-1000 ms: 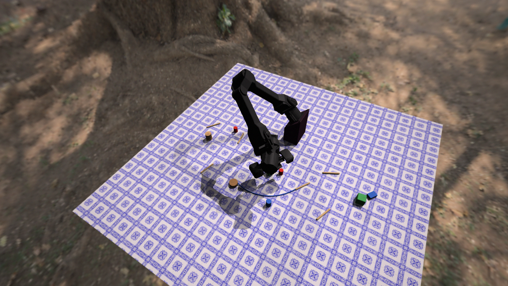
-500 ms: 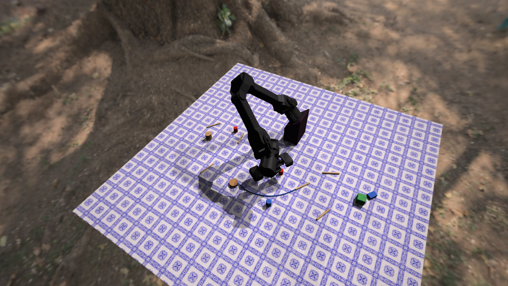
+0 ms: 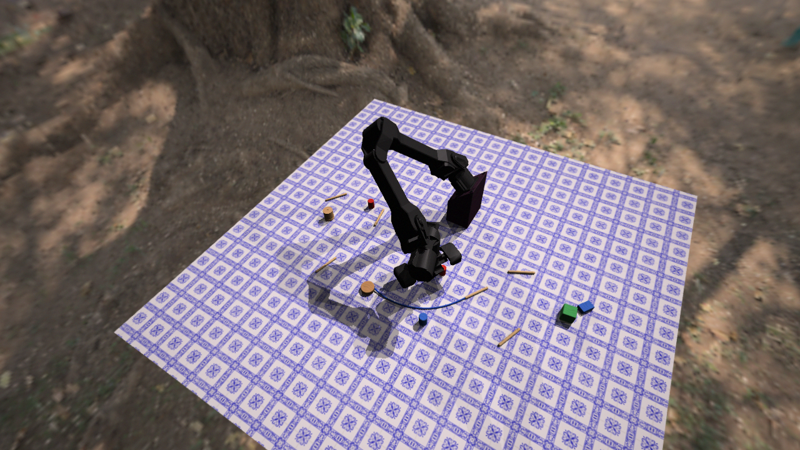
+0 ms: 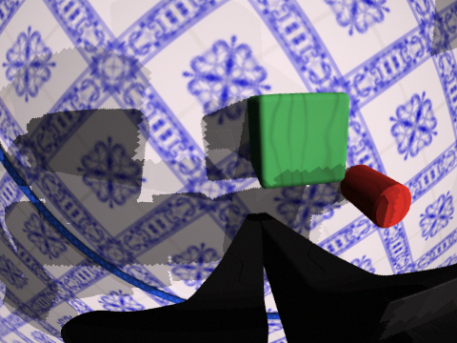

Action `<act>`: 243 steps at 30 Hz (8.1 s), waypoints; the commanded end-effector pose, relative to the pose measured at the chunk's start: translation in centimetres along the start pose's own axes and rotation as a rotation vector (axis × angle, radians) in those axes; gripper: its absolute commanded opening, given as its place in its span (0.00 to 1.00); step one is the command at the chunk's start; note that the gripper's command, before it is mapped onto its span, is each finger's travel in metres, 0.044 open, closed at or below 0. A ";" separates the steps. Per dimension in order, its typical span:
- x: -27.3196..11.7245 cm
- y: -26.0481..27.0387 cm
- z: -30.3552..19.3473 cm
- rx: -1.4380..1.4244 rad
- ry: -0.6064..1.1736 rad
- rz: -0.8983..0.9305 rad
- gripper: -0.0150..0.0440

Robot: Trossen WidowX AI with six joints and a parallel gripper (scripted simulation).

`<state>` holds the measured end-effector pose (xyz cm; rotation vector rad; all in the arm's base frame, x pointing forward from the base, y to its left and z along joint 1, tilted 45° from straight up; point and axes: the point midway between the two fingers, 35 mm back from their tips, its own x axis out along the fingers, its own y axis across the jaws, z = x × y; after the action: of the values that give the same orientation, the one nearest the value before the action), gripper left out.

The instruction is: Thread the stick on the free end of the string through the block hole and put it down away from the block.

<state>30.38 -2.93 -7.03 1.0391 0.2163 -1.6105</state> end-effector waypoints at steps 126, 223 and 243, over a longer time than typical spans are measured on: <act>-4.8 -7.6 -9.7 -4.673 0.007 0.017 0.73; -1.4 -7.5 -9.9 -4.670 0.001 0.029 0.25; -4.0 -7.6 -9.9 -4.670 0.002 0.031 0.25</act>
<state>28.47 8.14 -13.27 2.1448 -1.2897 -1.6333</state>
